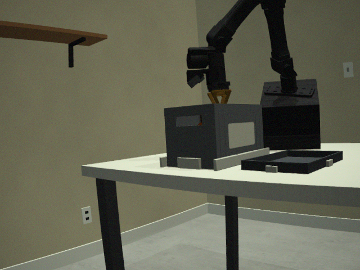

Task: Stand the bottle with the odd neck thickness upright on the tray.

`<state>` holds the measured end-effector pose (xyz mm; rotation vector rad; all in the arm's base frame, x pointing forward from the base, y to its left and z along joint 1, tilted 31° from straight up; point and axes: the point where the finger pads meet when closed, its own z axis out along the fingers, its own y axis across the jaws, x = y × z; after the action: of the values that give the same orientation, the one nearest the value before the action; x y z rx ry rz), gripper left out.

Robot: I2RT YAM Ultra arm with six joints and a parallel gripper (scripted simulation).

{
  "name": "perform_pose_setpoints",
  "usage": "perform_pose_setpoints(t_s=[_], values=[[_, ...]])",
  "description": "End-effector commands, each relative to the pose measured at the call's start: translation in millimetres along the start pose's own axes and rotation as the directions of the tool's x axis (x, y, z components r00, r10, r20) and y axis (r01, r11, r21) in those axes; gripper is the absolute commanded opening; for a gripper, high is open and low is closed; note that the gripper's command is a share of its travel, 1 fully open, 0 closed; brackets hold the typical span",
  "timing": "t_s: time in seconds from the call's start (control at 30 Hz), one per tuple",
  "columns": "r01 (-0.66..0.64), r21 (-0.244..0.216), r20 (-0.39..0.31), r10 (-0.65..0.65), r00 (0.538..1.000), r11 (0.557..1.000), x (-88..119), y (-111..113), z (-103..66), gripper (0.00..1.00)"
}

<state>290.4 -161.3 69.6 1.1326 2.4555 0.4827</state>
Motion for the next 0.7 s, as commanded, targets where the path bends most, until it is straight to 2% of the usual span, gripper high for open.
perform_pose_setpoints(t_s=[0.0, 0.03, 0.07, 0.17, 0.4, 0.67], values=[[-0.004, 0.007, 0.011, 0.004, 1.0, 1.0, -1, -3, 6.4, 0.61], [-0.004, 0.007, 0.011, 0.004, 1.0, 1.0, -1, -3, 6.4, 0.61], [-0.005, 0.006, 0.029, 0.005, 1.0, 1.0, -9, -3, 3.9, 0.61], [-0.006, 0.008, 0.005, 0.006, 1.0, 1.0, 0, -4, 11.8, 0.61], [-0.001, 0.006, 0.021, 0.001, 1.0, 1.0, -6, -2, 13.1, 0.61], [-0.011, 0.01, 0.009, 0.01, 1.0, 1.0, -1, -6, 17.2, 0.61]])
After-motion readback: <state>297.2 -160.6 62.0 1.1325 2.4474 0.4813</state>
